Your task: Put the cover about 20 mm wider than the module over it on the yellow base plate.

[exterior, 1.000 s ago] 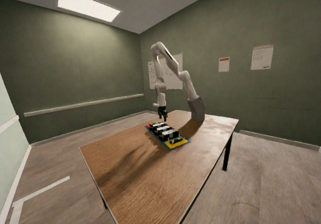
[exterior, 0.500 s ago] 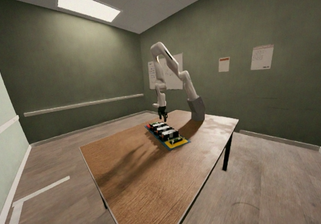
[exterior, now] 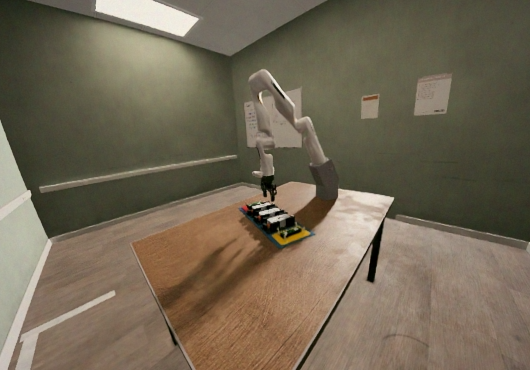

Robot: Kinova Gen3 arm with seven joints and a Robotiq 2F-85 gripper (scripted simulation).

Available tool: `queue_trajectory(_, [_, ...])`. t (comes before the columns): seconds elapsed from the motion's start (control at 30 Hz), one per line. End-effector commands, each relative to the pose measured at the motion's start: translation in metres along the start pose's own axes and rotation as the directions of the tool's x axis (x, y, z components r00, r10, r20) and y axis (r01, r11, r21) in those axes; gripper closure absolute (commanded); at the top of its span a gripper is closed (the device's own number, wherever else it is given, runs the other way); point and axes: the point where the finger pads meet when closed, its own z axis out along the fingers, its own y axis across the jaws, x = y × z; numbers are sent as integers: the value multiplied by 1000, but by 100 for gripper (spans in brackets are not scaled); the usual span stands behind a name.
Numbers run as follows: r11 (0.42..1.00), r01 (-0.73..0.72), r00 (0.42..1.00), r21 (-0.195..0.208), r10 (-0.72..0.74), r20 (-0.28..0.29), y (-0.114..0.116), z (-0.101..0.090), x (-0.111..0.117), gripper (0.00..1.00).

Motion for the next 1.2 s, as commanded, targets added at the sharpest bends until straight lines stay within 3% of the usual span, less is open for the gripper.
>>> queue_trajectory(0.0, [1000,0,1000,1,0,-1,0,-1,1,0])
queue_trajectory(0.07, [1000,0,1000,1,0,-1,0,-1,1,0])
queue_trajectory(0.4, [1000,0,1000,1,0,-1,60,1,0,0])
queue_trajectory(0.63, [1000,0,1000,1,0,-1,60,1,0,0])
queue_trajectory(0.97, [1000,0,1000,1,0,-1,119,2,0,0])
queue_trajectory(1.17, [1000,0,1000,1,0,-1,119,2,0,0])
